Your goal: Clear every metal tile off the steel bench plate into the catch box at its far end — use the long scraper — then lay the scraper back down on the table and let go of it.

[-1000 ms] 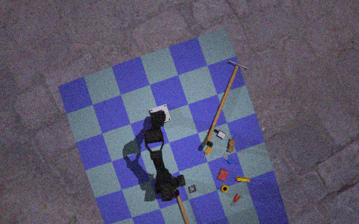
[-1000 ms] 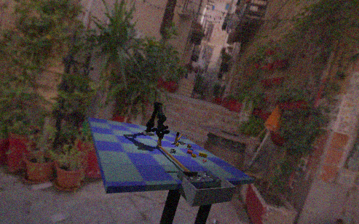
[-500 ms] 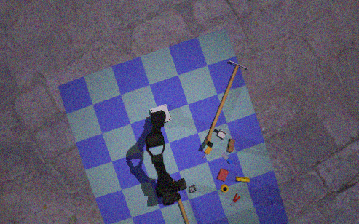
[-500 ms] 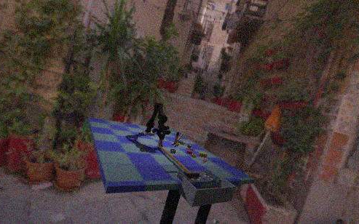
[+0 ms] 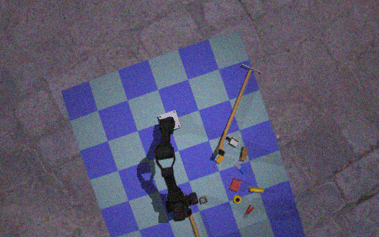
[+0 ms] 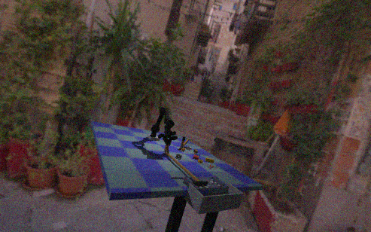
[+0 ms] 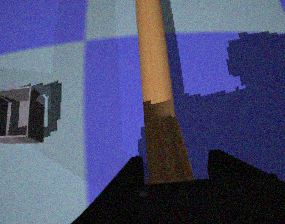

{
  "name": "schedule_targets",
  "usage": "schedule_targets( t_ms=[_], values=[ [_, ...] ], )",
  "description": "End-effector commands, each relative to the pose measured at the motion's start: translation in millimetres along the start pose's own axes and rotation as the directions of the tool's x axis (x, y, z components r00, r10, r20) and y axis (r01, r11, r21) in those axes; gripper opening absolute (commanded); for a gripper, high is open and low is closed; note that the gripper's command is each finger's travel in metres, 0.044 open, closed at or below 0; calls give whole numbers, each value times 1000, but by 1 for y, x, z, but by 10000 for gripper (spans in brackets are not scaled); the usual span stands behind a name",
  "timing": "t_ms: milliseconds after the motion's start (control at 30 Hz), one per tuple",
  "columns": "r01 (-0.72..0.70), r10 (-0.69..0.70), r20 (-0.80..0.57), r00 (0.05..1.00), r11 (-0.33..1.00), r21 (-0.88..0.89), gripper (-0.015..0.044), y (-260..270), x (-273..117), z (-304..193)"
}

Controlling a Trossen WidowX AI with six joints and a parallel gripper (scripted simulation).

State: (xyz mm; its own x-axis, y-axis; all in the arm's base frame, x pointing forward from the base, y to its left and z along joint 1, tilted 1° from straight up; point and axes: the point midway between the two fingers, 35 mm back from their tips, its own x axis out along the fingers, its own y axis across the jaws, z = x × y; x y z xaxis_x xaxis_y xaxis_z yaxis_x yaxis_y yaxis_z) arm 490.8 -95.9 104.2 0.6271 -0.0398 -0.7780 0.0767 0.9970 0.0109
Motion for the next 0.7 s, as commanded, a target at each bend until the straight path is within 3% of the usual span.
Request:
schedule_targets(
  t_ms=[0, 667],
  values=[
    [4, -4, 12, 1000, 1000, 2, 0, 0, 2, 8],
    [4, -4, 14, 1000, 1000, 3, 0, 0, 21, 30]
  ],
)
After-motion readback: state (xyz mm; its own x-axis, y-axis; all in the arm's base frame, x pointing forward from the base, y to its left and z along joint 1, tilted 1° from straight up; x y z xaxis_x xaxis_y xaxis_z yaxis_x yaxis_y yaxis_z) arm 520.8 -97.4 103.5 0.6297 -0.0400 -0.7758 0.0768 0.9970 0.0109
